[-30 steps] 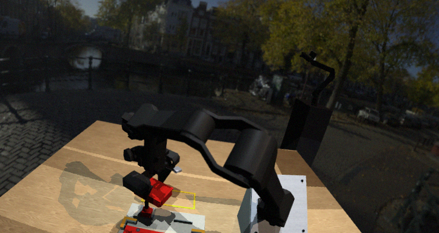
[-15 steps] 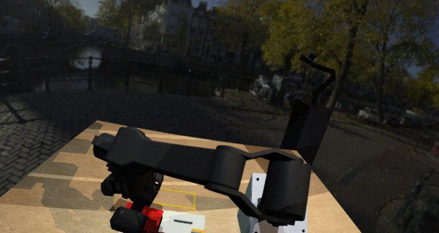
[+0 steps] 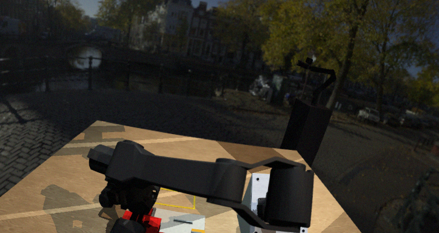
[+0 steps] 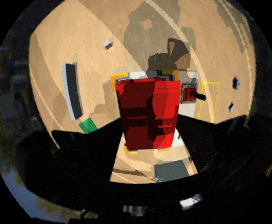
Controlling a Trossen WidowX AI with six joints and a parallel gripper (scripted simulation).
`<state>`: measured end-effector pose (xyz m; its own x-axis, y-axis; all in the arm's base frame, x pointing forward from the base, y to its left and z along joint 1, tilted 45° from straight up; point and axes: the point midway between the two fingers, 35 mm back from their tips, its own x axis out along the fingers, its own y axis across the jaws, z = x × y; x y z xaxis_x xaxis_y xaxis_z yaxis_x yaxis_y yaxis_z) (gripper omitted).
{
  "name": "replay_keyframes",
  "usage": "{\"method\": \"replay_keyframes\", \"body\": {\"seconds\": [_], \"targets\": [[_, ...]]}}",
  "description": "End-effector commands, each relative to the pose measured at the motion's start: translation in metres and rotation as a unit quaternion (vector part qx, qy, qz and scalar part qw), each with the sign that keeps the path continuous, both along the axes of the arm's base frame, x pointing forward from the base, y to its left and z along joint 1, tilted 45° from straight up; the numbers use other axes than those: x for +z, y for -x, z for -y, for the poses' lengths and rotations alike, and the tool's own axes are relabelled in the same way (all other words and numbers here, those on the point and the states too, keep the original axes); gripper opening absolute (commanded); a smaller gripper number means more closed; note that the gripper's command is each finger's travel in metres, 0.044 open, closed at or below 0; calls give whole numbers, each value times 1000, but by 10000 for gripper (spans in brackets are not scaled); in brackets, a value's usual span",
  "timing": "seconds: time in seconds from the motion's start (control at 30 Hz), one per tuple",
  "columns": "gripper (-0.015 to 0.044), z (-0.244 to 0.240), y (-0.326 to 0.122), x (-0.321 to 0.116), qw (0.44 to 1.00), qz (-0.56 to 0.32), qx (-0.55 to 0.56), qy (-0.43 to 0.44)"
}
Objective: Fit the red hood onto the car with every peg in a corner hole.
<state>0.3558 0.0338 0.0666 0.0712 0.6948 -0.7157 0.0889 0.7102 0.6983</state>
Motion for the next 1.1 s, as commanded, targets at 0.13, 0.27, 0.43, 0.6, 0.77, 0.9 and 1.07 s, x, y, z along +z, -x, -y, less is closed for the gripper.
{"method": "replay_keyframes", "body": {"seconds": [0.13,0.27,0.43,0.6,0.77,0.9,1.07], "targets": [[0,-26,0,-21,1000,-4,4,-4],[0,-26,-2,-22,1000,-4,4,-4],[0,-26,-2,-22,1000,-4,4,-4],[0,-26,-2,-22,1000,-4,4,-4],[0,-26,-2,-22,1000,-4,4,-4],[0,-26,-2,-22,1000,-4,4,-4],[0,-26,-2,-22,1000,-4,4,-4]]}}
